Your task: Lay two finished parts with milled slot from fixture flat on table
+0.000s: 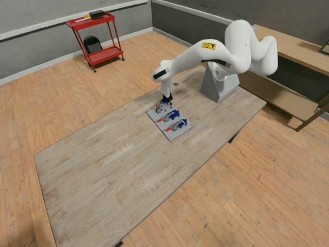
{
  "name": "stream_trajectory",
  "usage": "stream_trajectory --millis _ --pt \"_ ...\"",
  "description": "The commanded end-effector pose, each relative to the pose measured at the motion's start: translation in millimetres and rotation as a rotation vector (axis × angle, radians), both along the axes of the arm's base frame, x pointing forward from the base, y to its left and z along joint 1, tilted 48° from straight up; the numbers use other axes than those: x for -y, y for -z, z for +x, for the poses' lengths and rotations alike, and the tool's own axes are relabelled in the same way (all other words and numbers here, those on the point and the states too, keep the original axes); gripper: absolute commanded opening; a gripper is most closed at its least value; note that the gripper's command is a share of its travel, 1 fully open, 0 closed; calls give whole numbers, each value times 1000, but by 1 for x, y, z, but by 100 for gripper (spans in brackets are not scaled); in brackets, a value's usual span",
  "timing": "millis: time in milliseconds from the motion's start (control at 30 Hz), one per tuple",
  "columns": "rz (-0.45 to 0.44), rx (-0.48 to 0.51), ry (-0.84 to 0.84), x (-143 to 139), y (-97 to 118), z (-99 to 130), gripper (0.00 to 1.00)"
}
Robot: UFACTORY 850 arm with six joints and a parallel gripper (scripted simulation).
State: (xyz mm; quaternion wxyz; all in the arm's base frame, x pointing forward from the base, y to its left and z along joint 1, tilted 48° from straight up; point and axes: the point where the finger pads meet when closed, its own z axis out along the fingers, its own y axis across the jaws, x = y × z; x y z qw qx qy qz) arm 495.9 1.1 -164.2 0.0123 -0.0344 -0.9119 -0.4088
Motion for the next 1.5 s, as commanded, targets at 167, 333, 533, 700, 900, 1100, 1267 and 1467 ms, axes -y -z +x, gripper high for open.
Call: stream_trajectory --millis 167,333,533,700,900,1100,1267,1467 --pt "-1 1 1 9 9 0 0" --pt "-1 1 1 16 17 -1 0" --pt "-1 1 1 22 24 -1 0" --pt "-1 1 1 30 33 -2 0" --pt "-1 1 1 40 44 -3 0" --pt "-1 1 1 47 51 -4 0" --pt "-1 1 1 54 60 -5 0" --pt "-1 1 1 62 68 -6 0"
